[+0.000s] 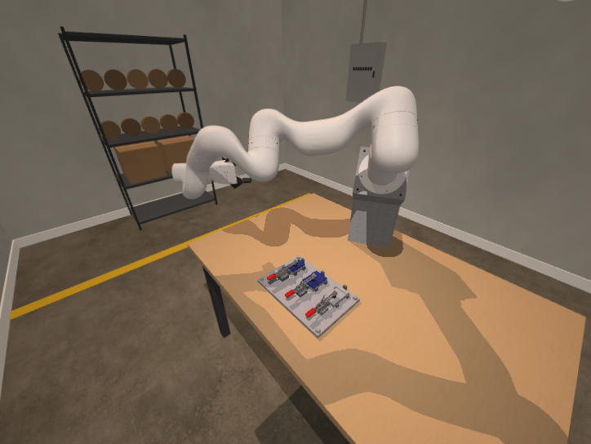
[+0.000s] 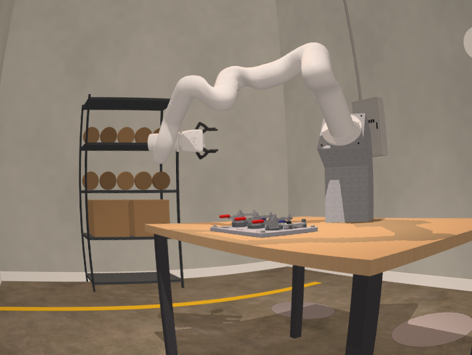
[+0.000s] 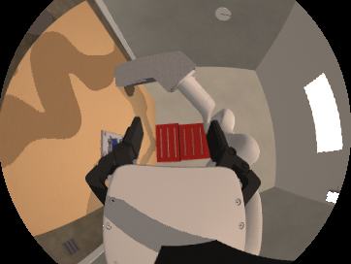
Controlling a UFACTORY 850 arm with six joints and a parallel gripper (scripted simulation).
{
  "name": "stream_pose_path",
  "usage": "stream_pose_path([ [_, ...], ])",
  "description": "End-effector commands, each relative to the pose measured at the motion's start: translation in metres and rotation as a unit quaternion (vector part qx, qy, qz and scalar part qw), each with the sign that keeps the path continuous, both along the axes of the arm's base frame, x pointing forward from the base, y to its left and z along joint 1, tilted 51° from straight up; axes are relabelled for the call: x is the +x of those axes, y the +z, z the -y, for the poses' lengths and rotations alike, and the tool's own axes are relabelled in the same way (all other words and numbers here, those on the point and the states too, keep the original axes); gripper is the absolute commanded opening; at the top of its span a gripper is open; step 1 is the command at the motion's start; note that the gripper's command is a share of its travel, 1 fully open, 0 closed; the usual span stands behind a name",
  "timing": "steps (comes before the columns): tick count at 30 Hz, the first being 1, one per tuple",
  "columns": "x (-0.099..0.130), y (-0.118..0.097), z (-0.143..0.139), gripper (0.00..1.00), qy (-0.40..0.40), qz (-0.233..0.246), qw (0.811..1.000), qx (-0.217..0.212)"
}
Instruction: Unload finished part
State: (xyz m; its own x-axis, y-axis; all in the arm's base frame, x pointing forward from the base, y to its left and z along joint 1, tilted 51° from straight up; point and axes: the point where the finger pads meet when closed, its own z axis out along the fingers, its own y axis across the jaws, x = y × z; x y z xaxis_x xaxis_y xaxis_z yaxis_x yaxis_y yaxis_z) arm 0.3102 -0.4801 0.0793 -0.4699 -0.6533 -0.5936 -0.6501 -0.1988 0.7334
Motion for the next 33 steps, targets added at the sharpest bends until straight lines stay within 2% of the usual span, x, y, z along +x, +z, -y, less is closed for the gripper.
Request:
stream_pose_path([
  [1,0.000,0.001,0.001,1.00,0.000,0.000,1.000,-0.001],
  [22,0.000,0.001,0.000,1.00,-0.001,0.003,1.000,-0.002],
  [33,0.006,0.002,-0.021,1.00,-0.019,0.061,0.998,-0.024],
])
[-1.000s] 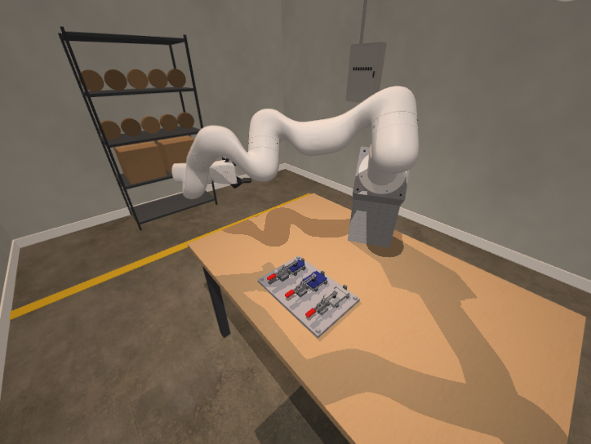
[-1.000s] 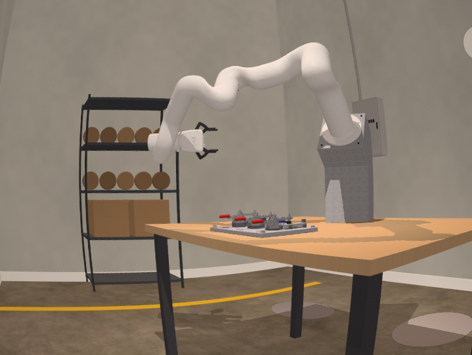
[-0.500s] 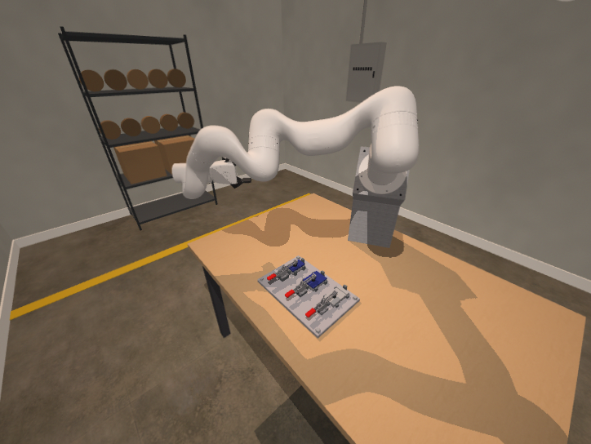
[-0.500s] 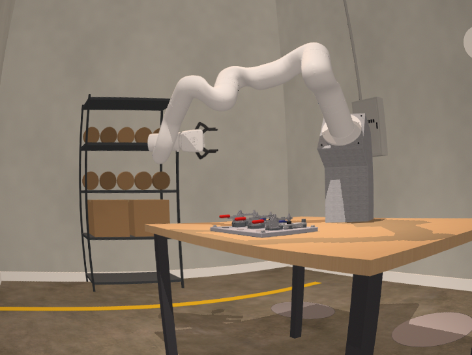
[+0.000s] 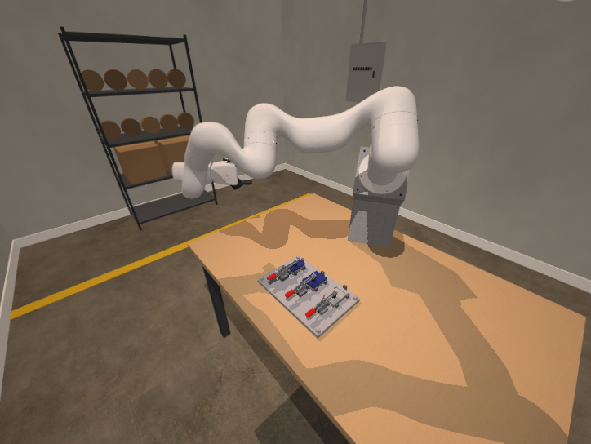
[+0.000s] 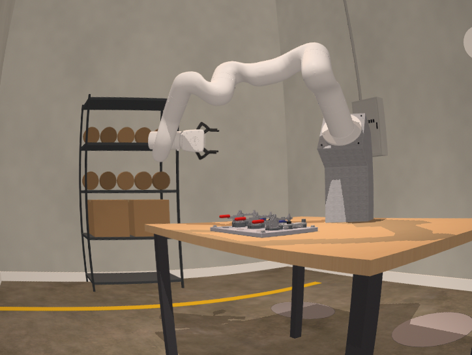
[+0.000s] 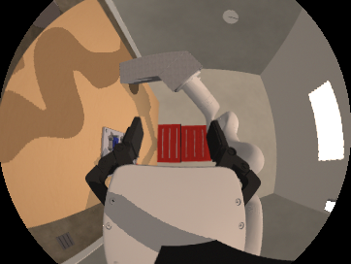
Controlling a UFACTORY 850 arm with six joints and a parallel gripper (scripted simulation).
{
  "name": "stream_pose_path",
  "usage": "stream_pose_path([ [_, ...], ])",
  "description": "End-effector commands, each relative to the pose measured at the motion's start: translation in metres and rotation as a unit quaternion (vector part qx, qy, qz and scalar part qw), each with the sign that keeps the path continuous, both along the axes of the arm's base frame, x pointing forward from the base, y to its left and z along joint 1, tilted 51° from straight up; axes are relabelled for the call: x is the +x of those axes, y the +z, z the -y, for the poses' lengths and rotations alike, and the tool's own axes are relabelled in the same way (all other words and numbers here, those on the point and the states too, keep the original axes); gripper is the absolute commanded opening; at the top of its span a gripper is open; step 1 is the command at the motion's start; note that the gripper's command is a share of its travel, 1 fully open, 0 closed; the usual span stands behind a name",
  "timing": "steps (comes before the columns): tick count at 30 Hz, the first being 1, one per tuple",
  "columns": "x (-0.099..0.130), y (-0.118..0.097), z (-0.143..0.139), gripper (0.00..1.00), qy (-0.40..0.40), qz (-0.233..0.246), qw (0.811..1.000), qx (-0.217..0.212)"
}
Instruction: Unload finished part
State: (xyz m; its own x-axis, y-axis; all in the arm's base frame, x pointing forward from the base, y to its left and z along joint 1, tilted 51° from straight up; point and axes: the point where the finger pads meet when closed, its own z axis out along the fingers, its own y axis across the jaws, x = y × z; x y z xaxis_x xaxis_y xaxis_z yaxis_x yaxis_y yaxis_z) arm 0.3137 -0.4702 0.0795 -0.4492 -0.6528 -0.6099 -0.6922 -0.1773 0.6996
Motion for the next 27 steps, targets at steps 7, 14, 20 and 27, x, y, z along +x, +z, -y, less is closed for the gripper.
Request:
stream_pose_path([
  [7,0.005,0.002,-0.022,1.00,-0.018,0.064,0.997,-0.027],
  [14,0.005,0.002,-0.022,1.00,-0.018,0.064,0.997,-0.027],
  [20,0.005,0.002,-0.022,1.00,-0.018,0.064,0.997,-0.027],
  [27,0.010,0.004,-0.043,1.00,-0.035,0.119,0.991,-0.049],
])
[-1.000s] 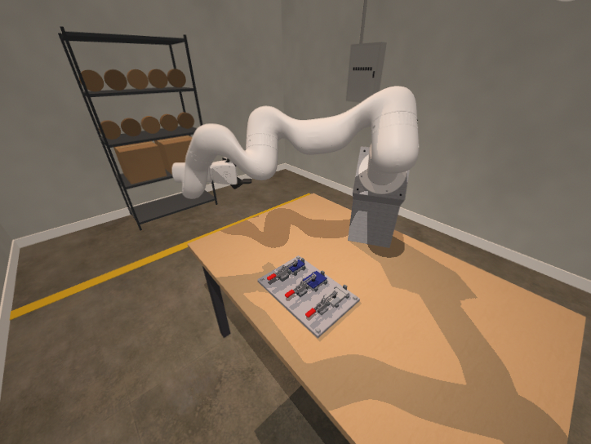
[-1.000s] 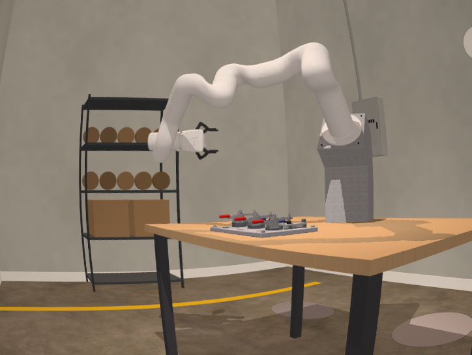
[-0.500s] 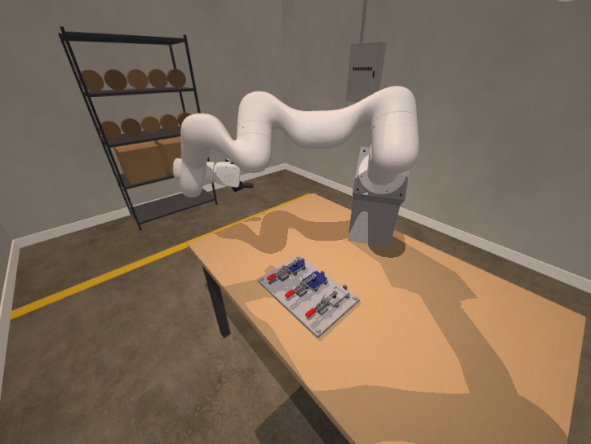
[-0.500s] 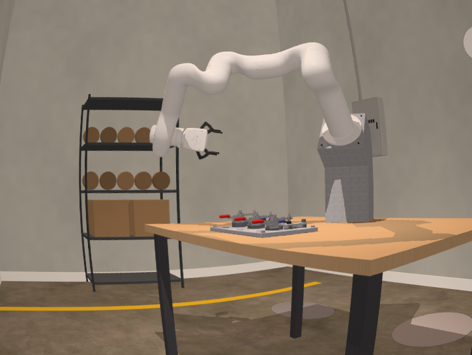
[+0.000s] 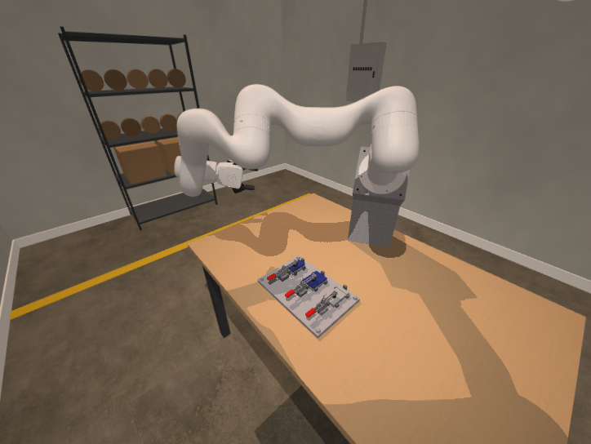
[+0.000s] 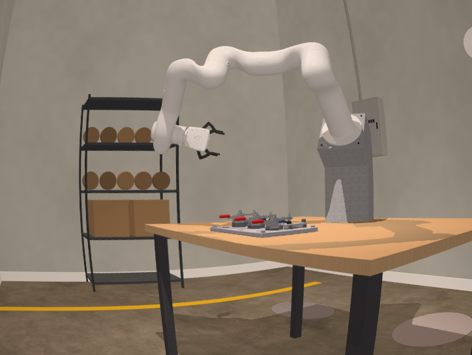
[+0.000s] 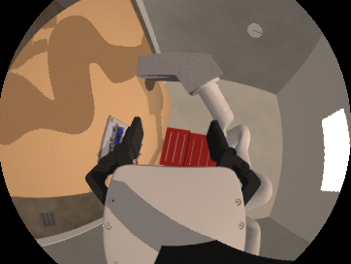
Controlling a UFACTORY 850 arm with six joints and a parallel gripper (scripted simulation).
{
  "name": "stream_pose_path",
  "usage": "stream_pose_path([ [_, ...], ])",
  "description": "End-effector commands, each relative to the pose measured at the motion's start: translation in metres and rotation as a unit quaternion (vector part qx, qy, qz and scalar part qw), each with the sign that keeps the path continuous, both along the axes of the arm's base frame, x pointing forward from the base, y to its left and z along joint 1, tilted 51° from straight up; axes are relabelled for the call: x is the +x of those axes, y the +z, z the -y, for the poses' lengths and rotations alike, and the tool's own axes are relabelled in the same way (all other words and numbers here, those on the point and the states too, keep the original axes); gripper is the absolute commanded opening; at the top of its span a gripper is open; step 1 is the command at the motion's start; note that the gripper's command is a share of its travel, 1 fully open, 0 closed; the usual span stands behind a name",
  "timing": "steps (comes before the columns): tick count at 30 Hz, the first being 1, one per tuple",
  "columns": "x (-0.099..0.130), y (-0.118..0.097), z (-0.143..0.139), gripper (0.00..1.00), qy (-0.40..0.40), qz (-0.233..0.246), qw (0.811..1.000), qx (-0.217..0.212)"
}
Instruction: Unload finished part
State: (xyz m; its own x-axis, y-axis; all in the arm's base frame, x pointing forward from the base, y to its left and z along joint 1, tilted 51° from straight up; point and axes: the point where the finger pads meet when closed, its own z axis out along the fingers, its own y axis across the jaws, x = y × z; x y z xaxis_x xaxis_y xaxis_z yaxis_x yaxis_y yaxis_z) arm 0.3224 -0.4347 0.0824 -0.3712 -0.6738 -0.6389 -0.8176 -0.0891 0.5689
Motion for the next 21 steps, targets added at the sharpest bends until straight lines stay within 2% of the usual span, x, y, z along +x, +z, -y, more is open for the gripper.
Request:
stream_pose_path([
  [1,0.002,0.001,-0.007,1.00,-0.007,0.027,1.000,-0.013],
  [12,0.002,0.001,-0.007,1.00,-0.007,0.027,1.000,-0.013],
  [15,0.009,0.003,-0.035,1.00,-0.031,0.101,0.993,-0.044],
  [21,0.009,0.003,-0.035,1.00,-0.031,0.102,0.993,-0.044],
])
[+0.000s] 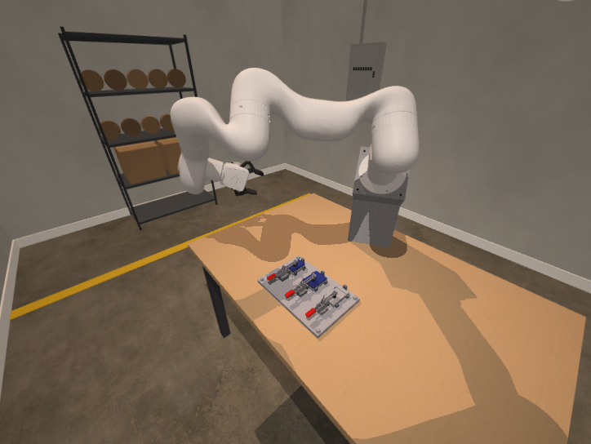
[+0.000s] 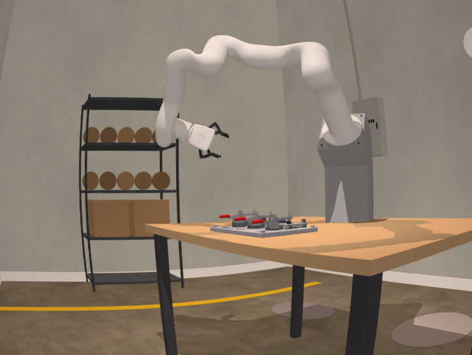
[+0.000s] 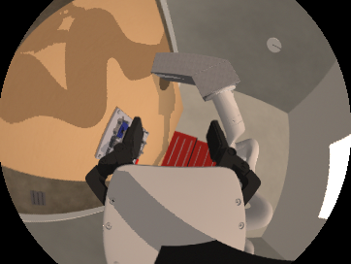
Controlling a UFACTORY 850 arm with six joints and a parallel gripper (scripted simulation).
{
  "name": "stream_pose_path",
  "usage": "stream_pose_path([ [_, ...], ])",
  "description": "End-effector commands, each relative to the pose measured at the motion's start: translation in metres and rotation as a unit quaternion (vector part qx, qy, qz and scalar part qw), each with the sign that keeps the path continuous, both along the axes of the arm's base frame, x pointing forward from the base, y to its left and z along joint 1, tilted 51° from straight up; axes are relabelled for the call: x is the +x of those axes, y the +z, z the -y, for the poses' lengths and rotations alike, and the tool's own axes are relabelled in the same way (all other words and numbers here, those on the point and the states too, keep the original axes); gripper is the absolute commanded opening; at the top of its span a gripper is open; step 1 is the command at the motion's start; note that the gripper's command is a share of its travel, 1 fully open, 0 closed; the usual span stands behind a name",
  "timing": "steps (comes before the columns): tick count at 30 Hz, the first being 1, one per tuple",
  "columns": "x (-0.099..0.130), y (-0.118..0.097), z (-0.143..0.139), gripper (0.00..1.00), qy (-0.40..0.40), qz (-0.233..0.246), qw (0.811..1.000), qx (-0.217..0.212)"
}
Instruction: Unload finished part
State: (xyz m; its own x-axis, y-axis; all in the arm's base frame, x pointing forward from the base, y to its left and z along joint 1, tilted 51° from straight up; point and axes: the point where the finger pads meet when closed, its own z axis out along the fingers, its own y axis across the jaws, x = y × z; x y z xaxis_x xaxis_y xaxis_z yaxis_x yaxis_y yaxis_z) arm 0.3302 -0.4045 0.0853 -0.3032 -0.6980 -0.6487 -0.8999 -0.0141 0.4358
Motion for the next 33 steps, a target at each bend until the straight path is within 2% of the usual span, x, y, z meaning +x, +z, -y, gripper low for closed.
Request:
stream_pose_path([
  [1,0.001,0.000,-0.005,1.00,-0.006,0.022,1.000,-0.012],
  [11,0.001,0.000,-0.005,1.00,-0.006,0.022,1.000,-0.012],
  [13,0.007,0.002,-0.027,1.00,-0.025,0.083,0.996,-0.035],
  [29,0.007,0.002,-0.027,1.00,-0.025,0.083,0.996,-0.035],
  [31,0.013,0.004,-0.053,1.00,-0.044,0.150,0.986,-0.058],
  [33,0.013,0.004,-0.053,1.00,-0.044,0.150,0.986,-0.058],
])
